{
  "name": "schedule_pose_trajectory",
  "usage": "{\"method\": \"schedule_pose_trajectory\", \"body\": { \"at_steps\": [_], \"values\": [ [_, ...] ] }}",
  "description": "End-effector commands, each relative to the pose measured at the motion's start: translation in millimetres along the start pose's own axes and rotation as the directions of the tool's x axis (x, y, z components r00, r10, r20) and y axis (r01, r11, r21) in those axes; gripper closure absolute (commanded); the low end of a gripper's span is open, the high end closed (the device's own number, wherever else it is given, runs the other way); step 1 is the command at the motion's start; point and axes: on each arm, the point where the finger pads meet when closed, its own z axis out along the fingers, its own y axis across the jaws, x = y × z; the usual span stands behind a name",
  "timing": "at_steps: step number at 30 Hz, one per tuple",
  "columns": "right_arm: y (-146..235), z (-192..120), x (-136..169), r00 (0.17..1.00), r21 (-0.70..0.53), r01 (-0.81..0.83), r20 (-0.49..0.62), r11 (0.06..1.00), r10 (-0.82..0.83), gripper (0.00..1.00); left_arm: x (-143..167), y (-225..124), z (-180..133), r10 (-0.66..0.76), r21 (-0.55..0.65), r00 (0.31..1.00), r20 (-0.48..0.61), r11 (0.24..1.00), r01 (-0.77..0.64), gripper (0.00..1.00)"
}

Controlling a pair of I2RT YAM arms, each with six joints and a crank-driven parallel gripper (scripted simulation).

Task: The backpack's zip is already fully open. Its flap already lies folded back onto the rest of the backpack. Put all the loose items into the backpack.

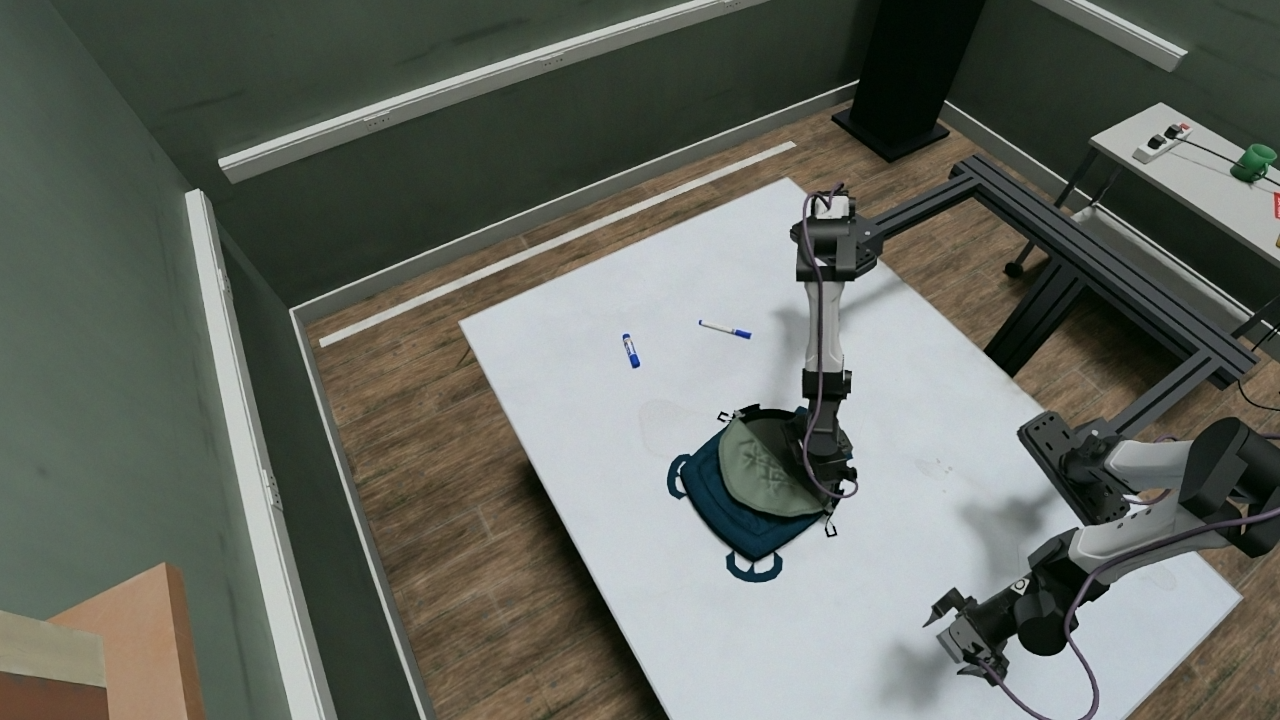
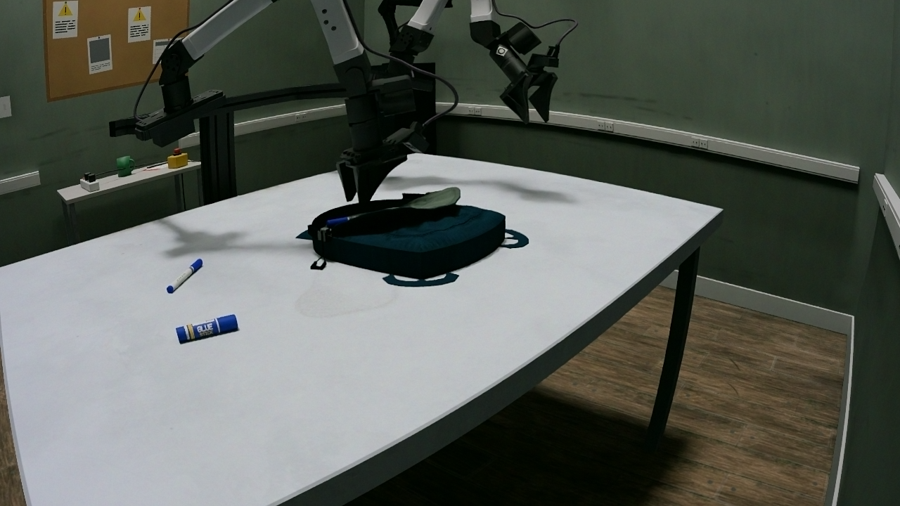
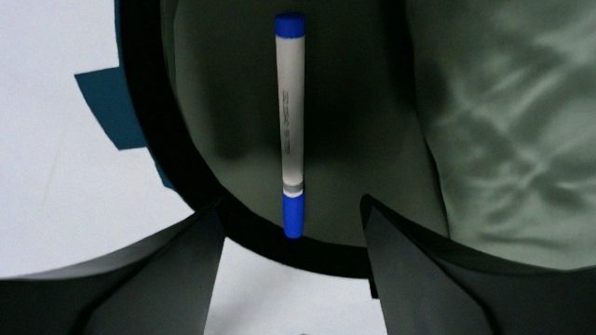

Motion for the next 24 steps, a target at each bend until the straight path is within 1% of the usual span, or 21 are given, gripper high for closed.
{"method": "schedule_pose_trajectory", "body": {
  "at_steps": [1, 4, 6, 7, 8, 21, 23, 24],
  "values": [
    [-3, -26, -14, 1.000, 0.018, 0.002, 0.030, 1.000, -0.002, 0.25, -6, 0, 0, 0.003, 0.000, 1.000, 0.015, 1.000, -0.003, 0.10],
    [-3, -36, -14, 1.000, 0.018, 0.002, 0.029, 1.000, -0.002, 0.25, -6, 0, 0, 0.003, 0.000, 1.000, 0.015, 1.000, -0.003, 0.10],
    [-3, -36, -14, 1.000, 0.018, 0.002, 0.029, 1.000, -0.002, 0.25, -6, 0, 0, 0.003, 0.000, 1.000, 0.015, 1.000, -0.003, 0.10],
    [-5, -40, -17, 0.999, 0.021, -0.003, 0.036, 1.000, 0.002, 0.25, -6, 0, 0, 0.003, 0.000, 1.000, 0.015, 1.000, -0.003, 0.10],
    [-3, -43, -12, 1.000, 0.017, 0.000, 0.027, 1.000, -0.001, 0.25, -6, 0, 0, 0.003, 0.000, 1.000, 0.015, 1.000, -0.003, 0.10],
    [-1, -86, -11, 1.000, 0.017, 0.002, 0.027, 1.000, -0.002, 0.25, -6, 0, 0, 0.003, 0.000, 1.000, 0.015, 1.000, -0.003, 0.10],
    [-1, -86, -11, 1.000, 0.017, 0.002, 0.027, 1.000, -0.002, 0.25, -6, 0, 0, 0.003, 0.000, 1.000, 0.015, 1.000, -0.003, 0.10],
    [-6, -90, -17, 0.999, 0.024, -0.008, 0.043, 1.000, 0.007, 0.25, -6, 0, 0, 0.003, 0.000, 1.000, 0.015, 1.000, -0.003, 0.10]
  ]
}}
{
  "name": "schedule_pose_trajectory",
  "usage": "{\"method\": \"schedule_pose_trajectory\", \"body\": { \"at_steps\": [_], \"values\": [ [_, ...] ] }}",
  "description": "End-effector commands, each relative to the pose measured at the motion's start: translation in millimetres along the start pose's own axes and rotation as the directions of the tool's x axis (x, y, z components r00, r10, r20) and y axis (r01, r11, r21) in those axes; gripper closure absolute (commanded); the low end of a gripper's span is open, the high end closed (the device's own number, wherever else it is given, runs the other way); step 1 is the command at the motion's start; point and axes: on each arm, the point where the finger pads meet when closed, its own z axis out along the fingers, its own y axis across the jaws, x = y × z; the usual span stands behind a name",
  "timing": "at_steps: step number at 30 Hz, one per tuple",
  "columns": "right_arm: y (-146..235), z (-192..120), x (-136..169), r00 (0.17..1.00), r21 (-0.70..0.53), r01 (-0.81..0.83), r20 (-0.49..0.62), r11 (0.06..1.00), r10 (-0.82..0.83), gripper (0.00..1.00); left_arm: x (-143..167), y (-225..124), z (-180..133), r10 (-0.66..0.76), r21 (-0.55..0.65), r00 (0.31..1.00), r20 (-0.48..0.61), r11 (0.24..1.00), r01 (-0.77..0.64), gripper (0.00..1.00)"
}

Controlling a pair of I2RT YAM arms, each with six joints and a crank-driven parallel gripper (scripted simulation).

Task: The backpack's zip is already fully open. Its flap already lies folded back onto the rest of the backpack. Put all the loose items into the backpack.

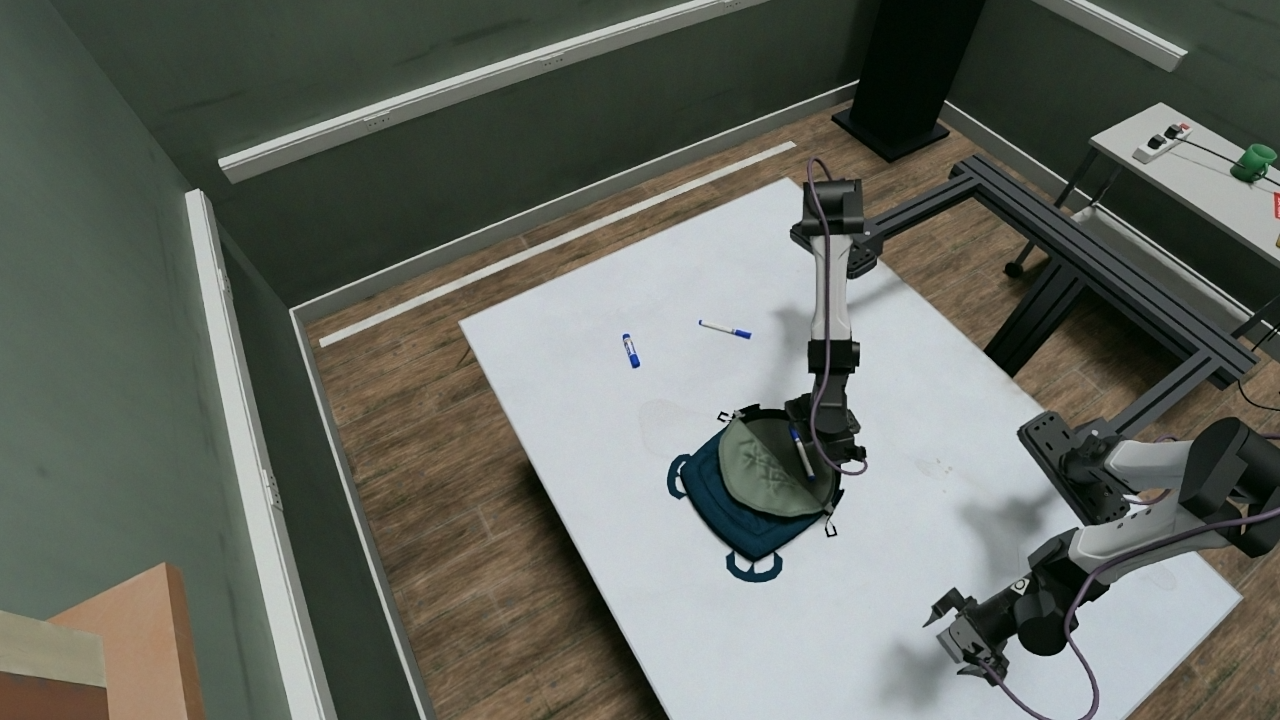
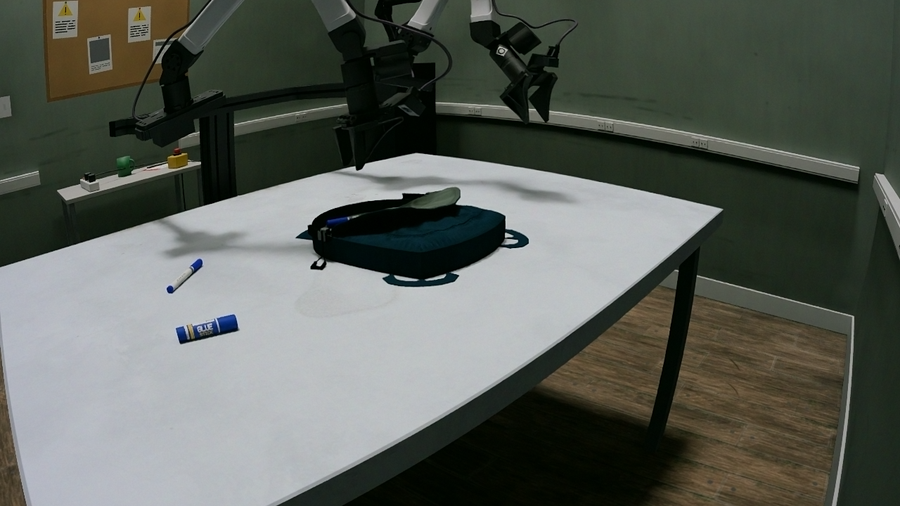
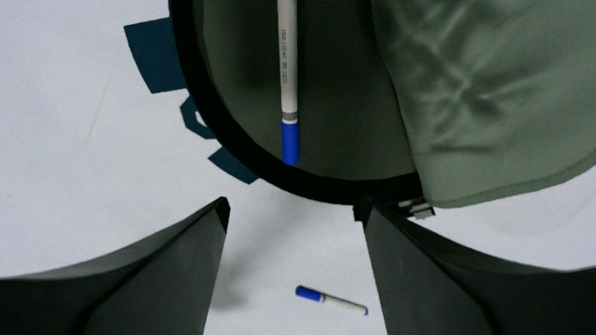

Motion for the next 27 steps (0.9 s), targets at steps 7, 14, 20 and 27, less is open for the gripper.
{"method": "schedule_pose_trajectory", "body": {
  "at_steps": [7, 14, 20, 27],
  "values": [
    [-15, -21, 13, 0.984, 0.071, -0.175, 0.046, 0.982, 0.172, 0.57, -6, 0, 0, 0.003, 0.000, 1.000, 0.015, 1.000, -0.003, 0.10],
    [-32, -38, 56, 0.863, 0.174, -0.504, 0.120, 0.846, 0.490, 0.57, -6, 0, 0, 0.003, 0.000, 1.000, 0.015, 1.000, -0.003, 0.10],
    [-41, -48, 80, 0.747, 0.217, -0.665, 0.177, 0.715, 0.641, 0.57, -6, 0, 0, 0.003, 0.000, 1.000, 0.015, 1.000, -0.003, 0.10],
    [-58, -65, 123, 0.478, 0.259, -0.873, 0.292, 0.413, 0.828, 0.57, -6, 0, 0, 0.003, 0.000, 1.000, 0.015, 1.000, -0.003, 0.10]
  ]
}}
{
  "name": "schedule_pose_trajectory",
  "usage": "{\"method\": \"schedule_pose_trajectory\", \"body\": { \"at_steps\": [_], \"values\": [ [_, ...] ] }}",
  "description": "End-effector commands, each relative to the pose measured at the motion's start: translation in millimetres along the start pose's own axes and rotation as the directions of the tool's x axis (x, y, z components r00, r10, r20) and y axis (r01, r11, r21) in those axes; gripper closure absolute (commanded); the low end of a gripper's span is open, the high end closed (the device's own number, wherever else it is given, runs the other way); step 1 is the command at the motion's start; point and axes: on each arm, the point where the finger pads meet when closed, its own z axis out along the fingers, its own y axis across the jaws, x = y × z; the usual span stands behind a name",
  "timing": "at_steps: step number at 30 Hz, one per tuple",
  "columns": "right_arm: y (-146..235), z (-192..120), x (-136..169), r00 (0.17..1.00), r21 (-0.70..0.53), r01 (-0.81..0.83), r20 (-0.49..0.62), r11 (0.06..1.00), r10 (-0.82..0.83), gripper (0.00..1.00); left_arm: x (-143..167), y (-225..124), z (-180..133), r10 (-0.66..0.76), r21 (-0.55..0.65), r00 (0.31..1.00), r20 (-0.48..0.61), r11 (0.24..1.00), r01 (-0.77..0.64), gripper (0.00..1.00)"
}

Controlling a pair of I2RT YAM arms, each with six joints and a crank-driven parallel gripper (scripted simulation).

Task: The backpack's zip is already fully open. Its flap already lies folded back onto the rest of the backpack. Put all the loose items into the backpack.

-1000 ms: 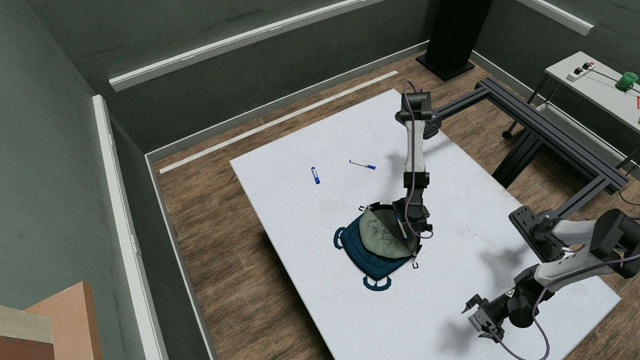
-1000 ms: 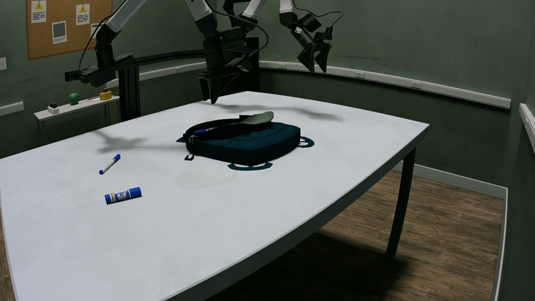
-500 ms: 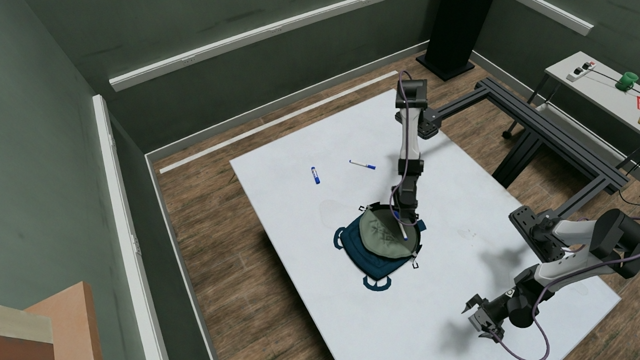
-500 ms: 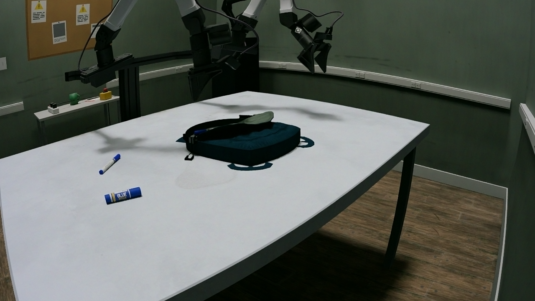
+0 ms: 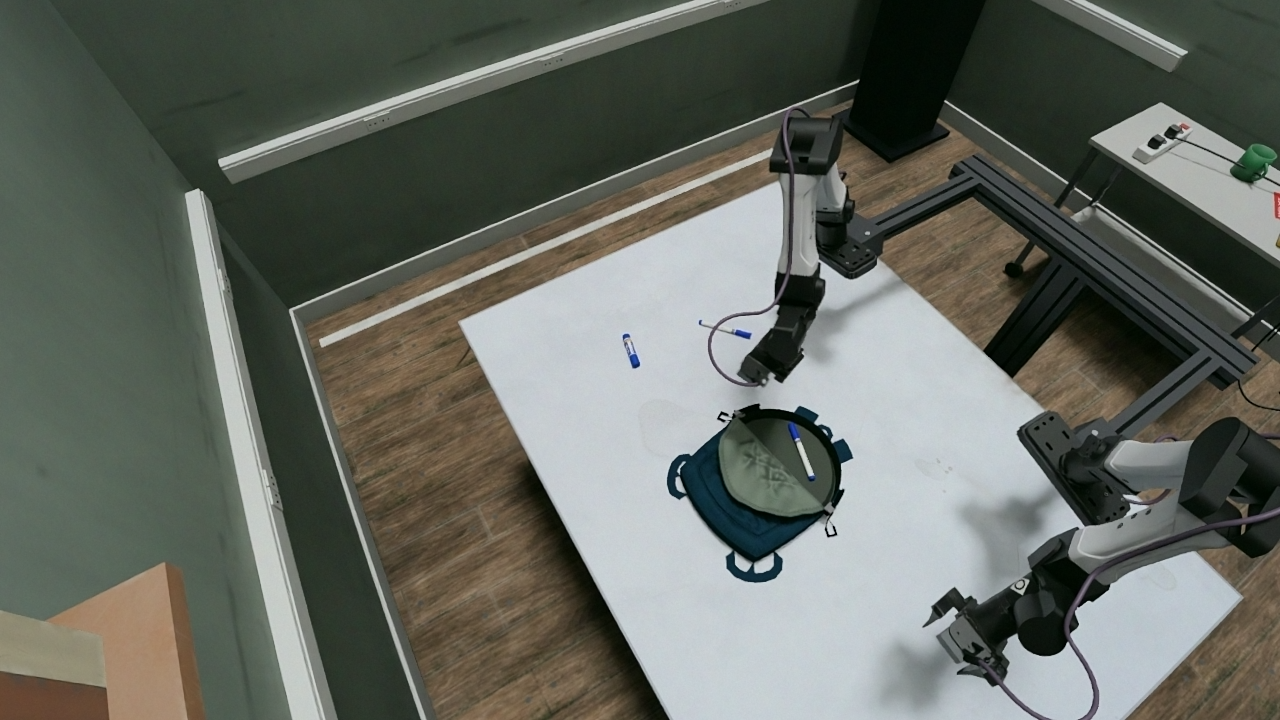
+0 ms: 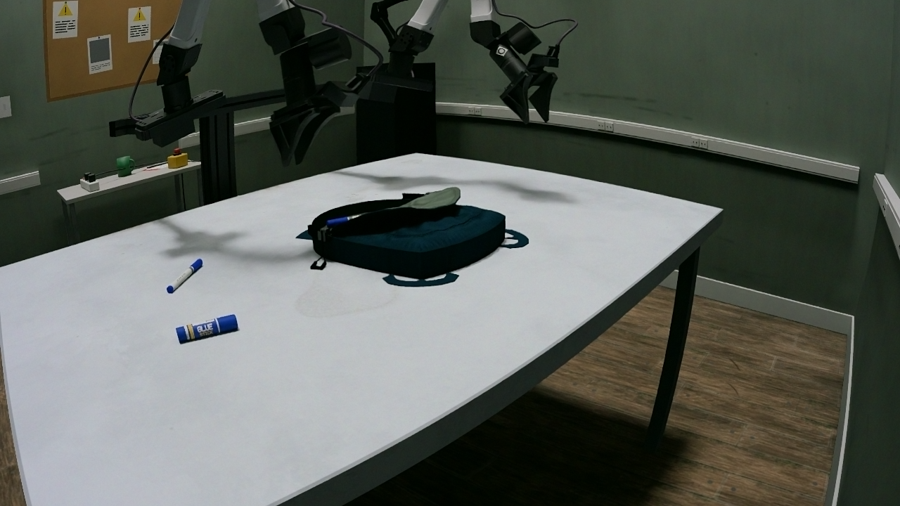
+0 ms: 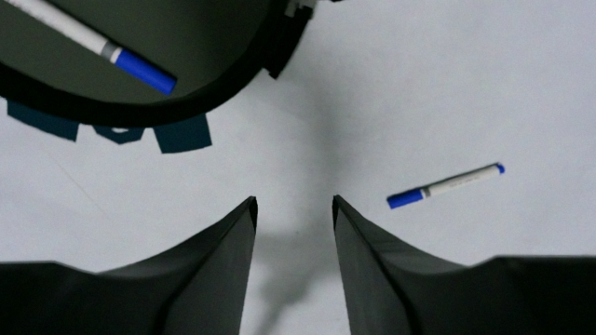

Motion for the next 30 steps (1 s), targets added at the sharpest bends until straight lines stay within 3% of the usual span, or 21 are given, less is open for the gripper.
{"method": "schedule_pose_trajectory", "body": {
  "at_steps": [1, 4, 6, 11, 21, 25, 30],
  "values": [
    [-22, -8, -16, 0.958, 0.074, -0.274, 0.112, 0.959, 0.265, 0.57, -6, 0, 0, 0.003, 0.000, 1.000, 0.015, 1.000, -0.003, 0.10],
    [-42, -12, -10, 0.905, 0.110, -0.418, 0.141, 0.902, 0.402, 0.57, -6, 0, 0, 0.003, 0.000, 1.000, 0.015, 1.000, -0.003, 0.10],
    [-42, -12, -10, 0.905, 0.110, -0.418, 0.141, 0.902, 0.402, 0.57, -6, 0, 0, 0.003, 0.000, 1.000, 0.015, 1.000, -0.003, 0.10],
    [-75, -18, 4, 0.782, 0.175, -0.623, 0.181, 0.763, 0.597, 0.57, -6, 0, 0, 0.003, 0.000, 1.000, 0.015, 1.000, -0.003, 0.10],
    [-143, -32, 9, 0.378, 0.201, -0.924, 0.343, 0.326, 0.860, 0.57, -6, 0, 0, 0.003, 0.000, 1.000, 0.015, 1.000, -0.003, 0.10],
    [-144, -32, 22, 0.367, 0.221, -0.926, 0.339, 0.305, 0.866, 0.57, -6, 0, 0, 0.003, 0.000, 1.000, 0.015, 1.000, -0.003, 0.10],
    [-153, 8, 71, 0.385, 0.226, -0.918, 0.316, 0.325, 0.867, 0.57, -6, 0, 0, 0.003, 0.000, 1.000, 0.015, 1.000, -0.003, 0.10]
  ]
}}
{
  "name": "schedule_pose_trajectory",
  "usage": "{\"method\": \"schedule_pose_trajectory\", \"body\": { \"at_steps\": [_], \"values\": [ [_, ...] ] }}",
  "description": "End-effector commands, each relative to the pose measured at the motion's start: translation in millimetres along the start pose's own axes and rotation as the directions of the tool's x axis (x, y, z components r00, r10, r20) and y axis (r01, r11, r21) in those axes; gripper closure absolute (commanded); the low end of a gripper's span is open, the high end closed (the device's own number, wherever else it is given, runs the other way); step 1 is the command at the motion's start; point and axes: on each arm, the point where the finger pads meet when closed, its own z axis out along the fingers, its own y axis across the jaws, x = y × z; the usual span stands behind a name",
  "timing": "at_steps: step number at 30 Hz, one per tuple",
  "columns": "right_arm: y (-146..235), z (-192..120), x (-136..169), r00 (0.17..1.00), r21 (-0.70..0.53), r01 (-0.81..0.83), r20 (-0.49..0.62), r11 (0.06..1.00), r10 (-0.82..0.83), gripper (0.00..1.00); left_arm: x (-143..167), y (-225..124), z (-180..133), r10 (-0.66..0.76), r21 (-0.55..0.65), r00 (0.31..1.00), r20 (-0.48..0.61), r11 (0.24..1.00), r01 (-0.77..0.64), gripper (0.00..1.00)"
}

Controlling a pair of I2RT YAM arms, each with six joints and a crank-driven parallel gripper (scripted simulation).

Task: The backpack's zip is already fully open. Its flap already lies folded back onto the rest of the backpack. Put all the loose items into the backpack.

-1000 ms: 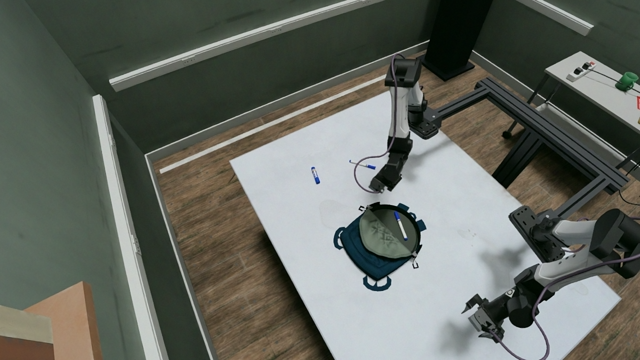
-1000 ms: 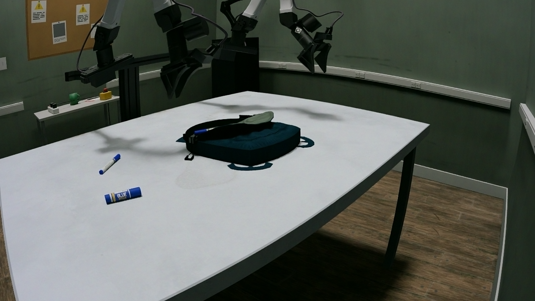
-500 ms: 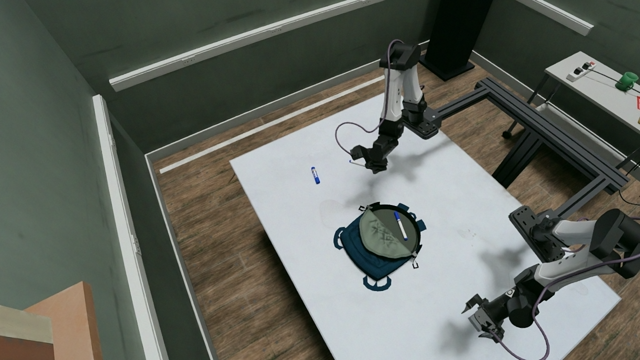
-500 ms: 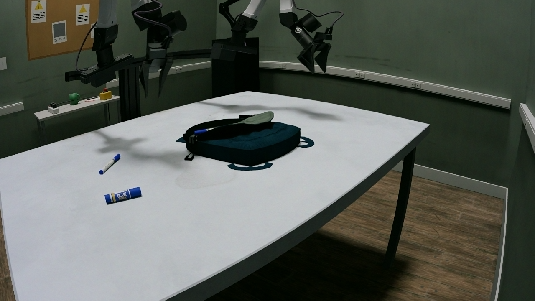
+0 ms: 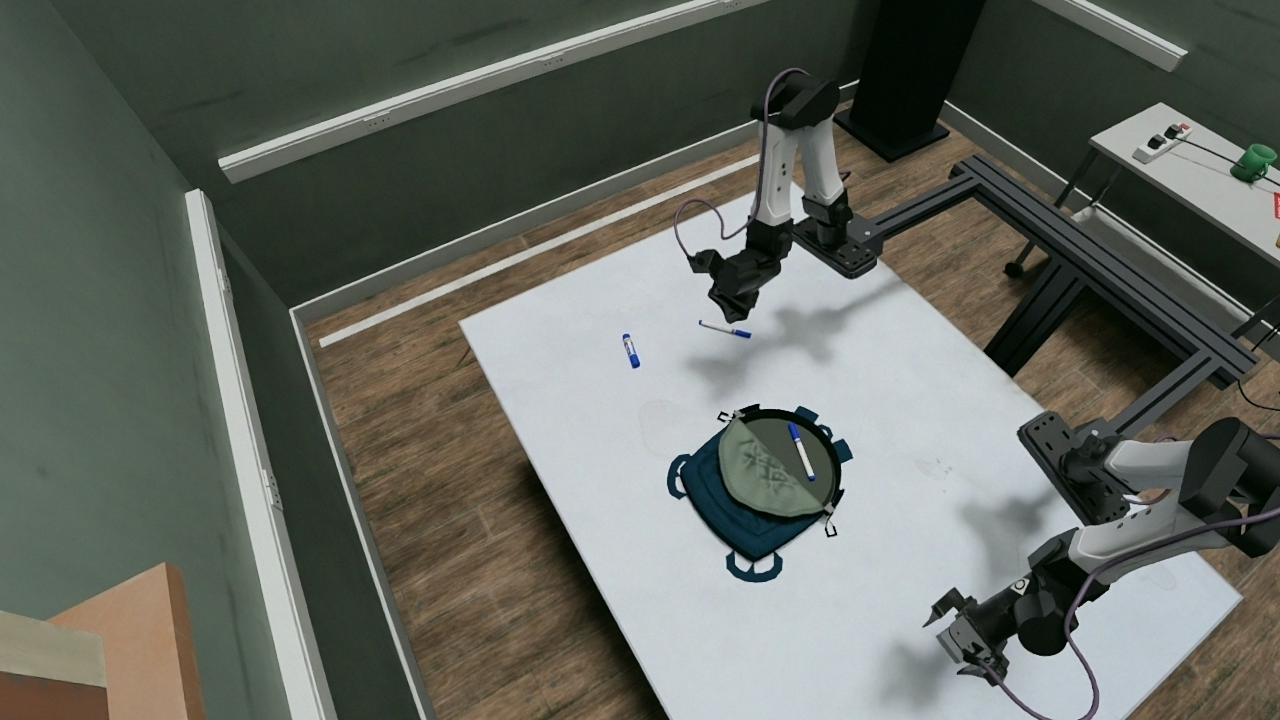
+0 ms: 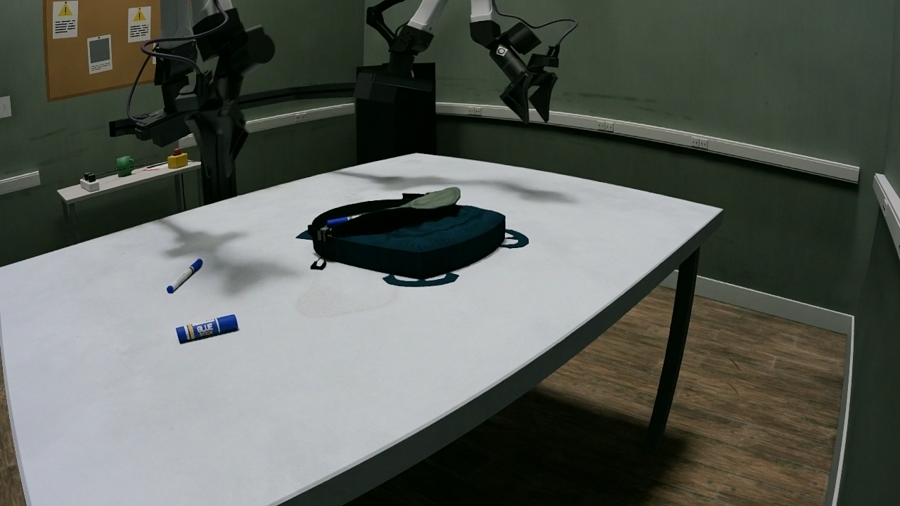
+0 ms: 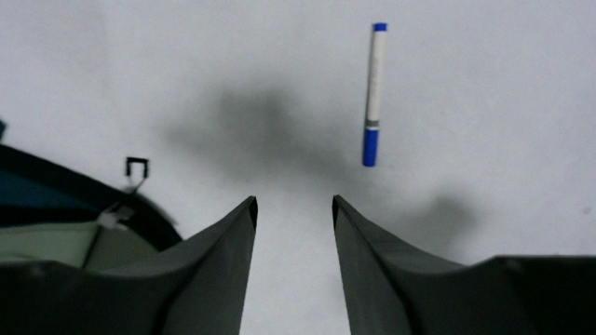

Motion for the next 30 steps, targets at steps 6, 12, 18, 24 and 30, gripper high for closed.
{"method": "schedule_pose_trajectory", "body": {
  "at_steps": [6, 12, 18, 24, 30],
  "values": [
    [-52, 72, 23, 1.000, -0.032, -0.014, 0.012, 0.999, 0.014, 0.57, -6, 0, 0, 0.003, 0.000, 1.000, 0.015, 1.000, -0.003, 0.10],
    [-82, 104, 36, 1.000, -0.031, -0.012, 0.009, 0.999, 0.013, 0.57, -6, 0, 0, 0.003, 0.000, 1.000, 0.015, 1.000, -0.003, 0.10],
    [-76, 110, 29, 1.000, -0.032, -0.013, 0.009, 0.999, 0.013, 0.57, -6, 0, 0, 0.003, 0.000, 1.000, 0.015, 1.000, -0.003, 0.10],
    [-75, 110, 29, 1.000, -0.032, -0.013, 0.009, 0.999, 0.013, 0.57, -6, 0, 0, 0.003, 0.000, 1.000, 0.015, 1.000, -0.003, 0.10],
    [-73, 110, 24, 1.000, -0.037, -0.018, 0.020, 0.999, 0.019, 0.57, -6, 0, 0, 0.003, 0.000, 1.000, 0.015, 1.000, -0.003, 0.10]
  ]
}}
